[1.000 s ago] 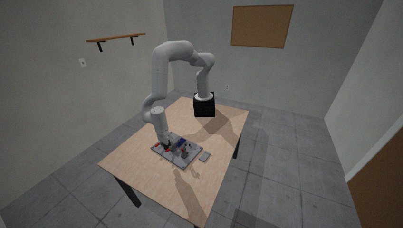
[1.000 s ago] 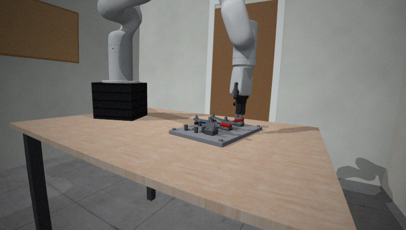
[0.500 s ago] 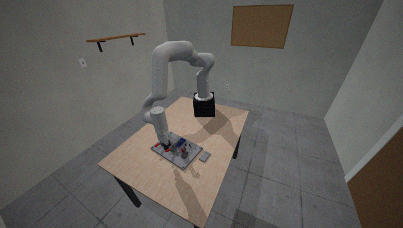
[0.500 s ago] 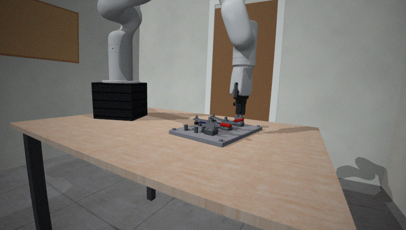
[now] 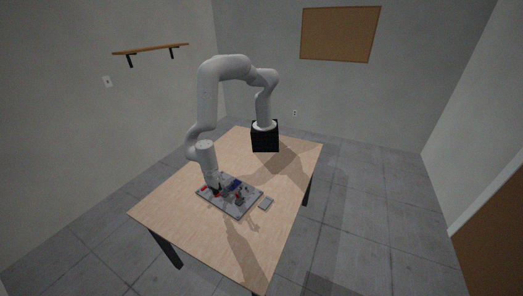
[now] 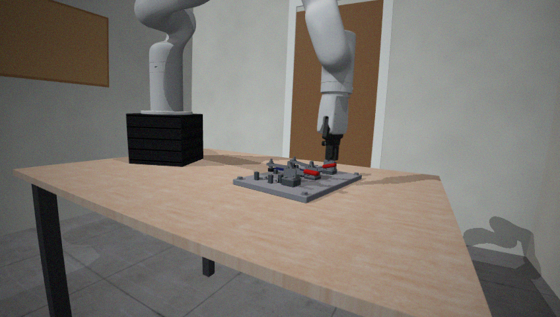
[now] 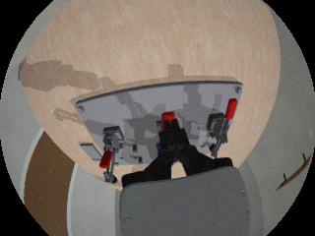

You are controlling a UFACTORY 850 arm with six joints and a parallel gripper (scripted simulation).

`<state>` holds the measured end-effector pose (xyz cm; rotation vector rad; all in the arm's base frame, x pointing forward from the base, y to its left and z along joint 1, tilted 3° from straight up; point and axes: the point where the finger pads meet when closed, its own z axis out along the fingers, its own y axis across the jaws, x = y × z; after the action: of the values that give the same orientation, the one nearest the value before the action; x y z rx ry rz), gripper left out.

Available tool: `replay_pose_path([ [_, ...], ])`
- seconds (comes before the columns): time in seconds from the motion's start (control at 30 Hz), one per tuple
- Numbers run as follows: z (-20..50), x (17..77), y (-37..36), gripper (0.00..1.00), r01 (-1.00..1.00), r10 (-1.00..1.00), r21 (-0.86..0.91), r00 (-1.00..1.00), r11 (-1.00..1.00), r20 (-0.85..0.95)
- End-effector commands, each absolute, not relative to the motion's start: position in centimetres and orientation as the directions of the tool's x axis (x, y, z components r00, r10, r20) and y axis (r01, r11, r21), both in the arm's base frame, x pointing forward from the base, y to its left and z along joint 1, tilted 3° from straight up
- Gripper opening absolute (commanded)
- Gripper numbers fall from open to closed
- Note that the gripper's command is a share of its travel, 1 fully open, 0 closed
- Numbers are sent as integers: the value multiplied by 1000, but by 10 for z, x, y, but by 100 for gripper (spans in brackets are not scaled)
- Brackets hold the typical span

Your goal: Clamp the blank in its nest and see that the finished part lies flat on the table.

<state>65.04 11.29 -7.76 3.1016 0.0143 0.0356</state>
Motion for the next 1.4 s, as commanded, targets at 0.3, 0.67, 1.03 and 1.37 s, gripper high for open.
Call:
replay_pose_path([
  [0.3,-78,652,113,0,9,10,39,1000,-999,25],
  [0.67,-78,652,113,0,9,10,39,1000,-999,25],
  [1.03,-80,652,113,0,9,10,39,1000,-999,25],
  [1.37,-81,652,113,0,9,10,39,1000,-999,25],
])
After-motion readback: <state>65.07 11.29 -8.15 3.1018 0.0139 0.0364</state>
